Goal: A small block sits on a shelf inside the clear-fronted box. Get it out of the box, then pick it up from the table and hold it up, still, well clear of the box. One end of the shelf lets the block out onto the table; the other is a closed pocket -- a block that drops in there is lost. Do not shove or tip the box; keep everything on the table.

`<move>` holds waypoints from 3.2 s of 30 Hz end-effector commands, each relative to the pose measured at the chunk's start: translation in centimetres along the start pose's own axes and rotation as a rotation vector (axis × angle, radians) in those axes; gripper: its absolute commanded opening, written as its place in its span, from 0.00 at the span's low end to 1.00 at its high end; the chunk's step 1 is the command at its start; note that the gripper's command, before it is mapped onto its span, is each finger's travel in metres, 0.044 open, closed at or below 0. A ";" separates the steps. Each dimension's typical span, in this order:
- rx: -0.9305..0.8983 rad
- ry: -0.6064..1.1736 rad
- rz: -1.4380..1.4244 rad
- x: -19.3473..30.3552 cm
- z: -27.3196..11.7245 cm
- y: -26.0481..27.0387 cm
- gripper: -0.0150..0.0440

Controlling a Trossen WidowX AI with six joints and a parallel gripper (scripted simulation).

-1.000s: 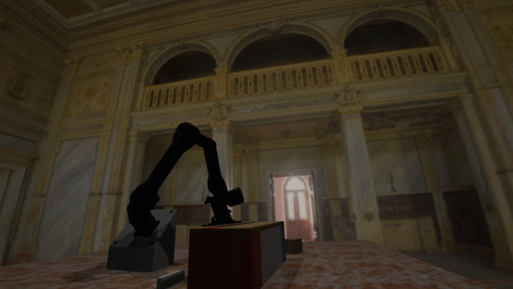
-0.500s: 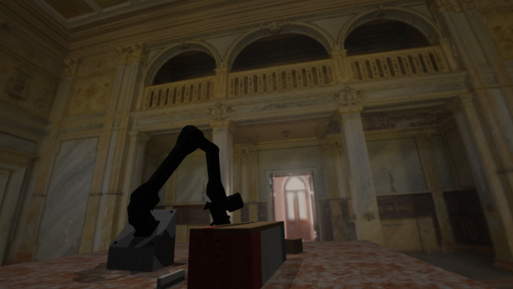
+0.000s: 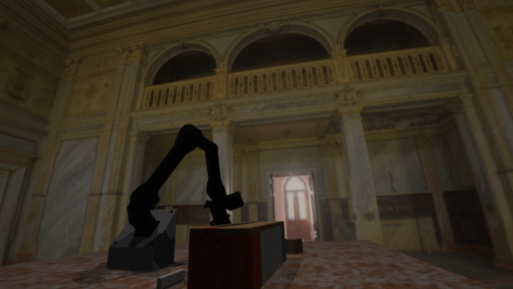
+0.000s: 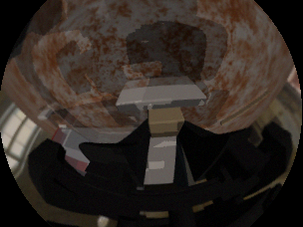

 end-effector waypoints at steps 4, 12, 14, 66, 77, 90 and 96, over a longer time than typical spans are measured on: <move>0.014 0.003 0.005 1.5 -3.0 -0.3 0.25; 0.005 0.001 -0.018 2.3 -5.1 -0.1 0.25; 0.019 0.002 -0.046 2.4 -5.7 0.0 0.25; 0.287 0.091 -0.598 3.9 -15.2 2.6 0.25; 0.287 0.091 -0.598 3.9 -15.2 2.6 0.25; 0.287 0.091 -0.598 3.9 -15.2 2.6 0.25; 0.287 0.091 -0.598 3.9 -15.2 2.6 0.25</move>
Point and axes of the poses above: the point midway between the two fingers, 35 mm back from their tips, its own z axis out along the fingers, its own y axis across the jaws, x = y × z, the point moved 2 cm from there along -z, back along the fingers, and after that the axes turned 2 degrees about -z, right-handed, at the moved point
